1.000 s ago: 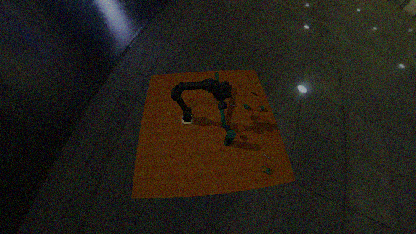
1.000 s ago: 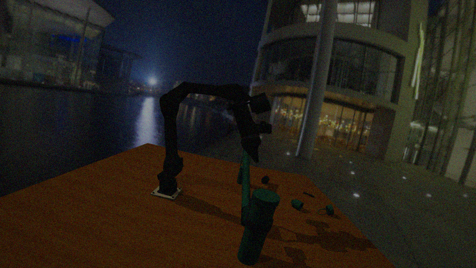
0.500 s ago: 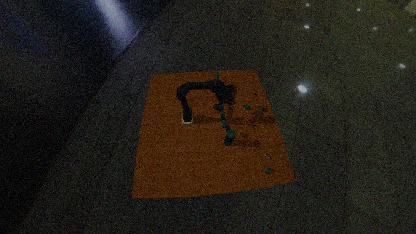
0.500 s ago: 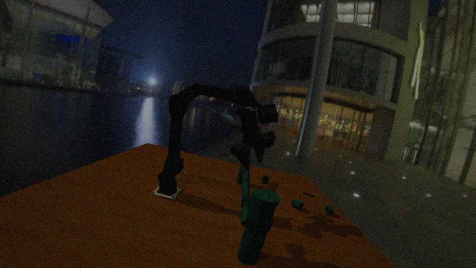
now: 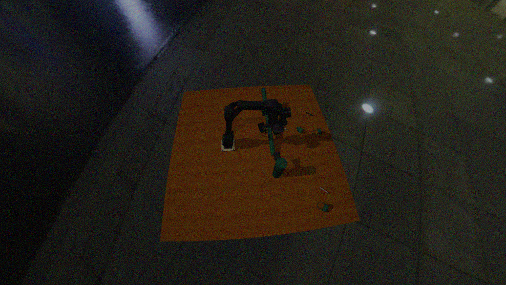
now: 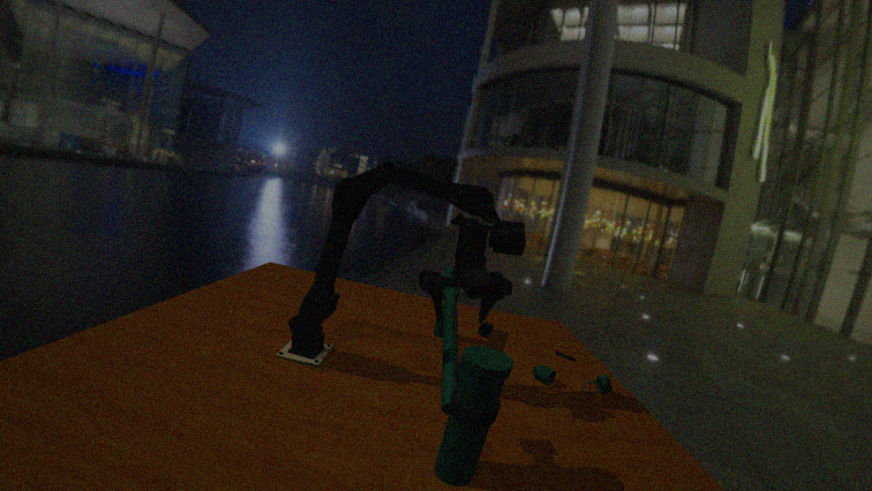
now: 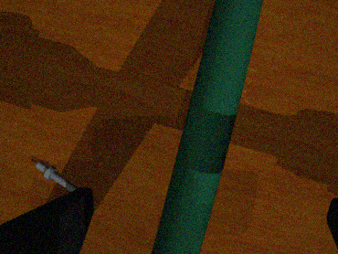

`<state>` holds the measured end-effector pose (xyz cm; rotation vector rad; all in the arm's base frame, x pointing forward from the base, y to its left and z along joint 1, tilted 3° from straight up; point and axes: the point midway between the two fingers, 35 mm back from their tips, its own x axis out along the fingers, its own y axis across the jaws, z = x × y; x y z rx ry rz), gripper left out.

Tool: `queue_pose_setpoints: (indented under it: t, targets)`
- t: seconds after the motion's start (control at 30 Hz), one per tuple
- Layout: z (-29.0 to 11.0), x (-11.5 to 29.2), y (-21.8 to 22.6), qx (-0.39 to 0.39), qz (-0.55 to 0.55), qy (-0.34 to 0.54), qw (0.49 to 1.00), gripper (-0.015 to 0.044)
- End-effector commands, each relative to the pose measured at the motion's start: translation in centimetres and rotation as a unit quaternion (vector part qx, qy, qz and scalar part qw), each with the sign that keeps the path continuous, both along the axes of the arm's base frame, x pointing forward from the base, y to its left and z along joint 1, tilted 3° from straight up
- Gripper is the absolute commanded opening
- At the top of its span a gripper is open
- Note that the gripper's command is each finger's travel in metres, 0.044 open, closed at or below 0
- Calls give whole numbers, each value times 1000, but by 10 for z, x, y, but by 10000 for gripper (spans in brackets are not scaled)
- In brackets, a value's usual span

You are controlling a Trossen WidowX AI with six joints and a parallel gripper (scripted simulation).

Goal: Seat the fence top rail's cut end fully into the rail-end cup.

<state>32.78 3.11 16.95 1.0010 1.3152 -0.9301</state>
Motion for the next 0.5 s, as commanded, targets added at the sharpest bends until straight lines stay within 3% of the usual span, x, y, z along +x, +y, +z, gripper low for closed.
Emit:
queue_pose_setpoints:
  t: [0.0, 0.3, 0.47]
  targets:
    - [-14, 3, 2, -5, -94, 39, 995, 440]
    - [-16, 3, 2, -5, -94, 39, 995, 440]
    - [-42, 3, 3, -5, -94, 39, 995, 440]
